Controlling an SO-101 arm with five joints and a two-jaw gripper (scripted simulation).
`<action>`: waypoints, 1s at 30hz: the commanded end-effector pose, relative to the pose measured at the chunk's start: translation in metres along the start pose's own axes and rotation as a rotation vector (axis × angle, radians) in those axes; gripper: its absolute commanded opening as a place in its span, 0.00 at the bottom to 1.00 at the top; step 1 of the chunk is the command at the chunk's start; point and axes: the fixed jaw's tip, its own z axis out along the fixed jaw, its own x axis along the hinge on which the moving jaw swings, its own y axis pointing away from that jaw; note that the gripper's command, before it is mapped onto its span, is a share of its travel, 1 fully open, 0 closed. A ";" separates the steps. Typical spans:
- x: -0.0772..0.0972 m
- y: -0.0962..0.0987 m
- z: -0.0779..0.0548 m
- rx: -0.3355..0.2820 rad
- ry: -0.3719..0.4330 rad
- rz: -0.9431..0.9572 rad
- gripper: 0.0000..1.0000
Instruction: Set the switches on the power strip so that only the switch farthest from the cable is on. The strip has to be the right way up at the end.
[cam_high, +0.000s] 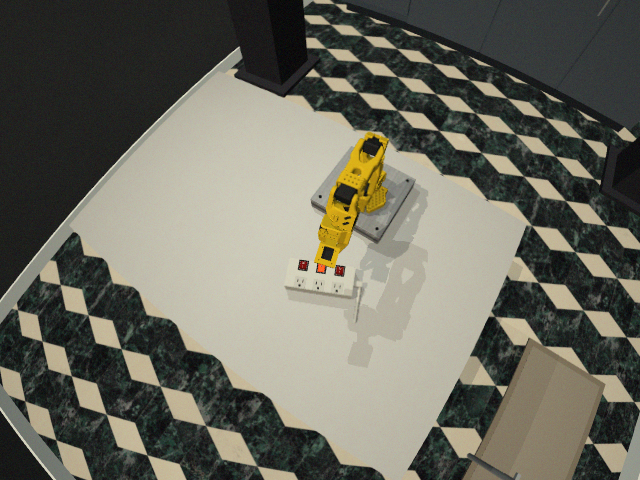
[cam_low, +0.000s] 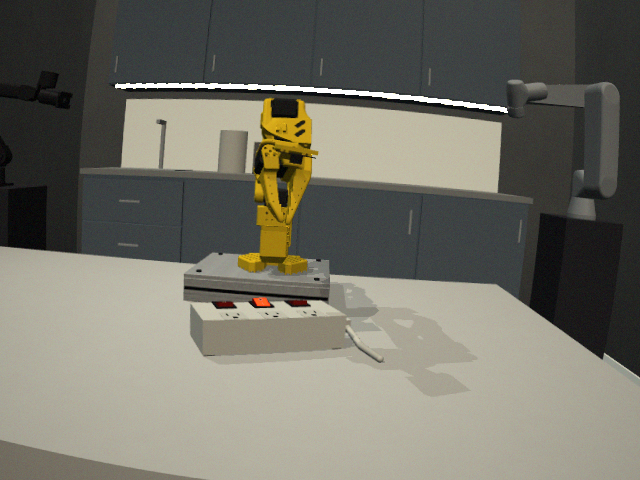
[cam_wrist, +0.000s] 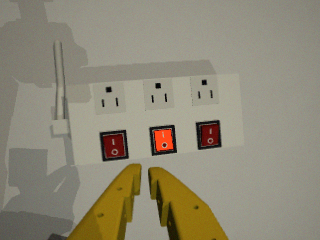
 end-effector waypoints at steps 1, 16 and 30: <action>0.003 -0.001 0.001 0.003 0.003 -0.002 0.00; 0.012 -0.005 0.005 0.009 0.058 0.168 0.00; 0.039 -0.015 0.016 0.065 0.214 0.669 0.00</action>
